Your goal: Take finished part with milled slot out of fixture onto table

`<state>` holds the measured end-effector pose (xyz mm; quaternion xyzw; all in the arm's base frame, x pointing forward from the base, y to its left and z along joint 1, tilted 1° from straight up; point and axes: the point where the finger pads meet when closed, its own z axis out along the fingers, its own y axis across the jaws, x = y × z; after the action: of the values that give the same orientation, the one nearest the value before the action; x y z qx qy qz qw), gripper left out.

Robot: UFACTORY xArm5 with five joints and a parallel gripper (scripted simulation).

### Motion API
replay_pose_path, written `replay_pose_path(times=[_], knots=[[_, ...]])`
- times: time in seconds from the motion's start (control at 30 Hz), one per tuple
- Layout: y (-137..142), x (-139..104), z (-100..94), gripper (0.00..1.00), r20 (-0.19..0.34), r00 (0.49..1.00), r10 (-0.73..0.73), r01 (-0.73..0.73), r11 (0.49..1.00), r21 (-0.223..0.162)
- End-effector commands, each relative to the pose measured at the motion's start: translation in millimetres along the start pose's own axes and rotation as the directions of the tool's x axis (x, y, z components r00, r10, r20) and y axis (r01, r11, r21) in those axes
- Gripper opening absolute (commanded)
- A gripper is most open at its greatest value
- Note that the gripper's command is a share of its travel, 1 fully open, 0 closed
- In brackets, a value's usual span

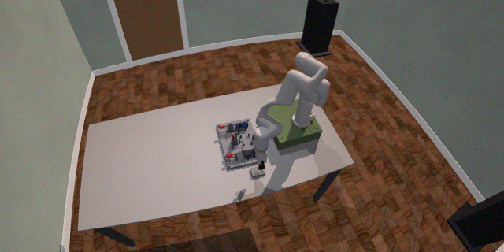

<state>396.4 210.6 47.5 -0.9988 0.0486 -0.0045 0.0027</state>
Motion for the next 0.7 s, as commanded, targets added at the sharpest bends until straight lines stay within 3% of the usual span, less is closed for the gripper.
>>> replay_pose_path(times=[0.0,0.67], knots=[[-0.8,1.2,-10.4,0.95,-0.003,1.000,0.000,0.000,1.000,0.002],[-0.8,0.9,-66.6,0.95,-0.003,1.000,0.000,0.000,1.000,0.002]])
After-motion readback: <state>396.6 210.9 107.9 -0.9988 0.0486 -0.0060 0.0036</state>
